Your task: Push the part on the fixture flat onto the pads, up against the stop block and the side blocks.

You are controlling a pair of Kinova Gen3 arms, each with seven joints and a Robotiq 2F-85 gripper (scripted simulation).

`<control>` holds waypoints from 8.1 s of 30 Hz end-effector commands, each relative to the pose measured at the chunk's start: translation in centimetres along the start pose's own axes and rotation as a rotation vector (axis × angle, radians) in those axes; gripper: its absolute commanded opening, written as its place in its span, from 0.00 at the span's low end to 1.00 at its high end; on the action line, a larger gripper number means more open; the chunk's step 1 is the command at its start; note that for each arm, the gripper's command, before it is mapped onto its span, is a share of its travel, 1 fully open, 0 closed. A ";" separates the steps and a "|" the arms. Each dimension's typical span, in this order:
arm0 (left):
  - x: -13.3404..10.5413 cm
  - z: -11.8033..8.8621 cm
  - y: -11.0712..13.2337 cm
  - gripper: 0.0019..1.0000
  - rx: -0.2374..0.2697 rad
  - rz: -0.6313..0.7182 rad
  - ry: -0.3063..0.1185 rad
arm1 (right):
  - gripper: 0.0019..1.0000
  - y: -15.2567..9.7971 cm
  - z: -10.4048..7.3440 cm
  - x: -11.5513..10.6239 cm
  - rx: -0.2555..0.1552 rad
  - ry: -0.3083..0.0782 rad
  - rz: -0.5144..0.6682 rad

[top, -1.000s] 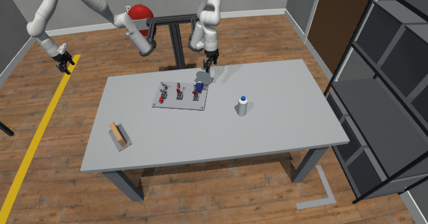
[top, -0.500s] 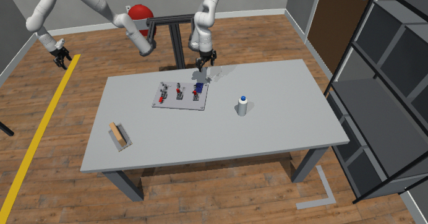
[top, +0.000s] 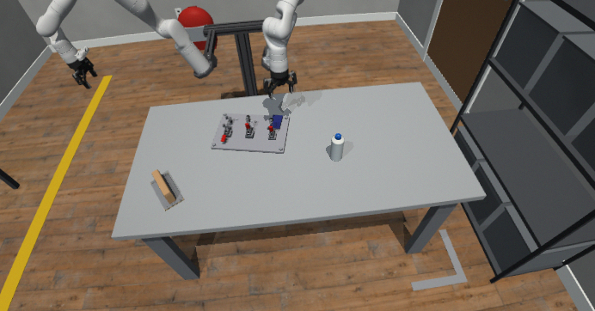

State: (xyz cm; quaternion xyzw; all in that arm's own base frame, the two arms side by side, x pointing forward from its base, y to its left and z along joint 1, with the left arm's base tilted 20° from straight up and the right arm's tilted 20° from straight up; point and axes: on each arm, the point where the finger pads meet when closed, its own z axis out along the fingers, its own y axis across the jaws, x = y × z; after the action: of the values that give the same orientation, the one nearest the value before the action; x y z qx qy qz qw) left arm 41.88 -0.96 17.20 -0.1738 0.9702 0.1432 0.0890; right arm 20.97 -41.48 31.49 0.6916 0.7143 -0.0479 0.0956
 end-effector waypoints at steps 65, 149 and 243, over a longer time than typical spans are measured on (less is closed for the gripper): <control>3.6 1.0 -3.1 1.00 -0.011 0.540 0.015 | 1.00 -20.2 -4.2 -4.0 0.050 -0.128 0.010; 3.6 1.0 -3.1 1.00 -0.011 0.540 0.015 | 1.00 -20.2 -4.2 -4.0 0.050 -0.128 0.010; 3.6 1.0 -3.1 0.52 -0.011 0.540 0.015 | 1.00 -20.2 -4.2 -4.0 0.050 -0.128 0.010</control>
State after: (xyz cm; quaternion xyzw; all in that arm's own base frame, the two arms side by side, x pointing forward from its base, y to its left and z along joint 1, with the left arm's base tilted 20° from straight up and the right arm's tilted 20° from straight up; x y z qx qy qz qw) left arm 39.78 -4.52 14.60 0.0896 0.9813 0.1657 0.0389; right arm 0.60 -45.29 35.04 0.6930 0.7019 -0.1091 0.1231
